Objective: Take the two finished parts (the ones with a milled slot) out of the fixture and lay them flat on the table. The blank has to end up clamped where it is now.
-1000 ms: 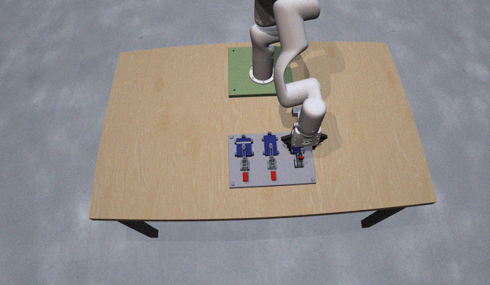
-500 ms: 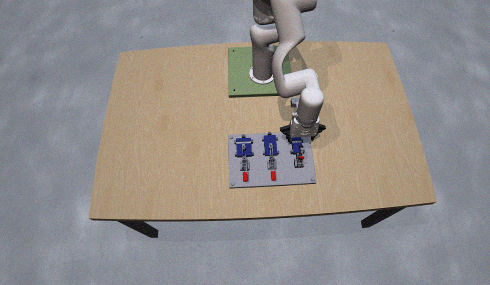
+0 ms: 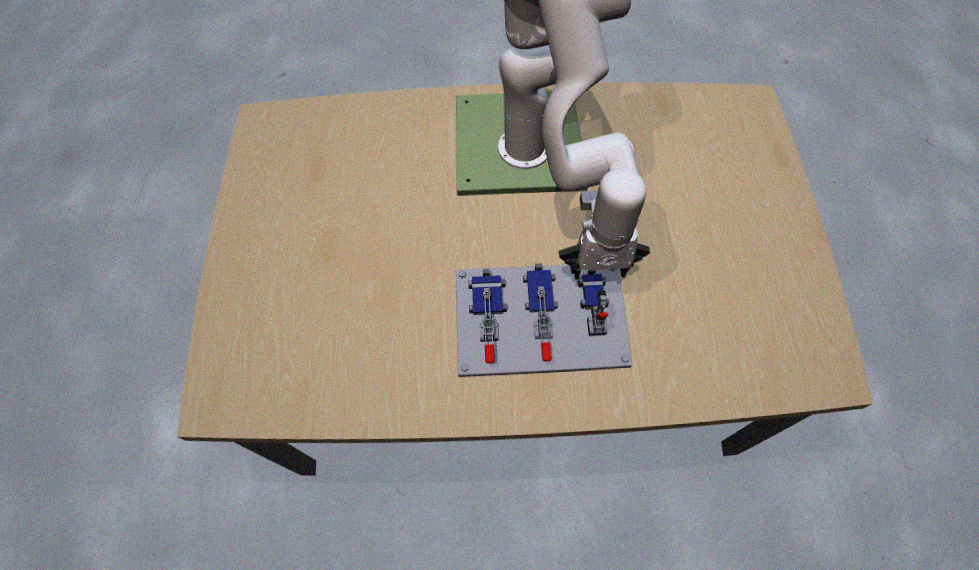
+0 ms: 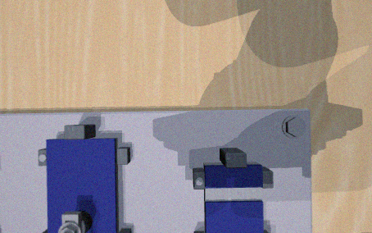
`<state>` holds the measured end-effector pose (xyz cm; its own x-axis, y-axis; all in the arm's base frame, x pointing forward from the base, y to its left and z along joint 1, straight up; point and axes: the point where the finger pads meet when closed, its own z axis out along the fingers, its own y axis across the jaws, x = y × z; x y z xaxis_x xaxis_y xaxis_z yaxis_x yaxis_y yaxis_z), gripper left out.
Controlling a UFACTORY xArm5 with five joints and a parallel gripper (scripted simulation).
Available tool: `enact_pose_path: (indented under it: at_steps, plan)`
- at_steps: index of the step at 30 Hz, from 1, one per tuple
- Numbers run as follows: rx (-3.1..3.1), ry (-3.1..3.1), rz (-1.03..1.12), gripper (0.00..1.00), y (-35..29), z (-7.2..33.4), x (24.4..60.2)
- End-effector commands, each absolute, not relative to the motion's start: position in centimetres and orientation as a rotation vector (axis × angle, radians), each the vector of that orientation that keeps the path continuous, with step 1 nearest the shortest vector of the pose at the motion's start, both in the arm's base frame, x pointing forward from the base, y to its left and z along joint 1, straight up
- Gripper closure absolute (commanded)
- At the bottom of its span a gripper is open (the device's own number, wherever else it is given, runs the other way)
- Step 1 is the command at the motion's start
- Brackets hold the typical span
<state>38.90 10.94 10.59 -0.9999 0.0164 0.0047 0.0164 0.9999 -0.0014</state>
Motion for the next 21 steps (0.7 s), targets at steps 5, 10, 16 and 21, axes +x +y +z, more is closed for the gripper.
enact_pose_path:
  at_steps: [5,10,16,21]
  plan:
    - [-0.026,-3.141,0.000,0.00,11.0,10.2,39.0]
    - [-0.026,-3.141,0.000,0.00,11.0,9.3,39.0]
    - [-0.026,-3.141,0.000,0.00,11.0,8.3,39.0]
    - [-0.026,-3.141,0.000,0.00,11.0,7.0,39.0]
